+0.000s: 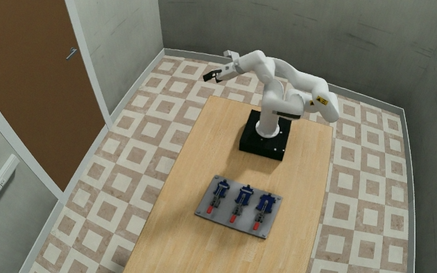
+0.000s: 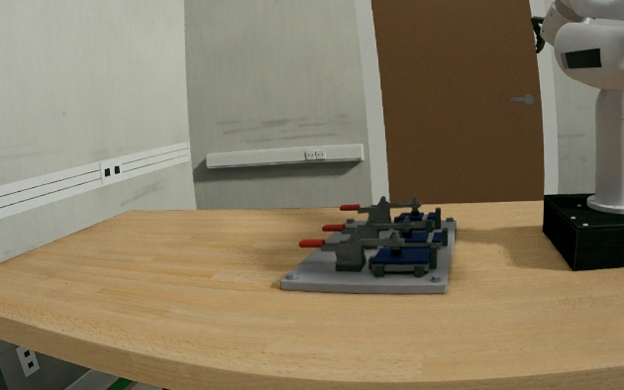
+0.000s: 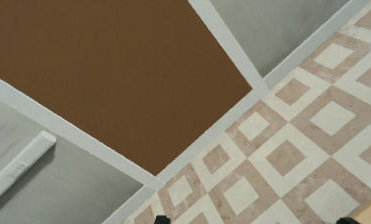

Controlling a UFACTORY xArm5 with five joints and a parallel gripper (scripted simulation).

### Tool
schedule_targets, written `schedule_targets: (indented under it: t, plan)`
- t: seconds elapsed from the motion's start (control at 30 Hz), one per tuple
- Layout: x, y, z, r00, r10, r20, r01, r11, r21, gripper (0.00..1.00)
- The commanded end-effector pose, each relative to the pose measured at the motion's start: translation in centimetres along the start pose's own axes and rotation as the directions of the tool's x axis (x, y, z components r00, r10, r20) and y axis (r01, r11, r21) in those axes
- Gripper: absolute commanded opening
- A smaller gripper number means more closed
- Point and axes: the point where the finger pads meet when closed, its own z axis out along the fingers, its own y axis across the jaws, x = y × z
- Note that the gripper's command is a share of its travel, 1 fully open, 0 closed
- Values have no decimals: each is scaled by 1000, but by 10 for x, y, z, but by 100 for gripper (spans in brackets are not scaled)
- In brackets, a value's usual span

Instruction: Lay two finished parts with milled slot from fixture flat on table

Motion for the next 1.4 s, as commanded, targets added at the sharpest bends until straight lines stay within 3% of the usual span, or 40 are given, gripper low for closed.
schedule_targets:
  t: [0.0,0.73,0.9,1.03,1.1,1.17,1.33,1.37]
  plan:
    - [1,-1,-1,1000,0,-3,0,1000,3,100]
    - [-3,-4,-1,1000,18,15,-18,1000,4,100]
    - [-20,-18,0,991,94,90,-94,996,-3,100]
    - [-46,-37,0,960,202,193,-198,979,-40,100]
    - [-46,-37,0,960,202,193,-198,979,-40,100]
    - [-64,-49,-1,930,268,250,-256,963,-81,100]
    - [-84,-63,-3,890,340,303,-312,940,-138,100]
    - [-96,-69,-4,867,377,326,-337,925,-173,100]
